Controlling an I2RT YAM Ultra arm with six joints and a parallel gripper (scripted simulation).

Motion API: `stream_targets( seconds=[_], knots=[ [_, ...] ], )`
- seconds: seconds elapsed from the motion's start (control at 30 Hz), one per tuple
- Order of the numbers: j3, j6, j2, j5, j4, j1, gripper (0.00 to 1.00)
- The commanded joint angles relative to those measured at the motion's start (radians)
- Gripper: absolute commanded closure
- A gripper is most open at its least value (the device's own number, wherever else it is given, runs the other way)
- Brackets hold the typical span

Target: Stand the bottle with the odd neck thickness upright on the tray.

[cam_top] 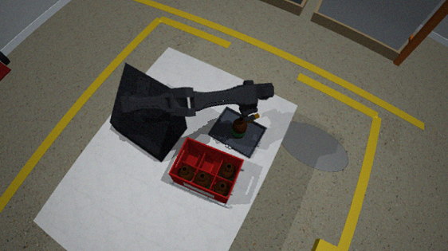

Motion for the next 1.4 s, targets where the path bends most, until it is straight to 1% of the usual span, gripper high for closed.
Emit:
stream_targets(
  seconds=[0.0, 0.37, 0.93, 0.97, 1.37],
  knots=[
    [0.038, 0.015, -0.005, -0.012, -0.042, 0.033, 0.00],
    [0.061, 0.024, 0.010, -0.015, -0.067, 0.039, 0.00],
    [0.064, 0.022, 0.010, -0.015, -0.070, 0.040, 0.00],
    [0.064, 0.022, 0.010, -0.015, -0.068, 0.040, 1.00],
    [0.064, 0.022, 0.010, -0.015, -0.068, 0.040, 1.00]
  ],
)
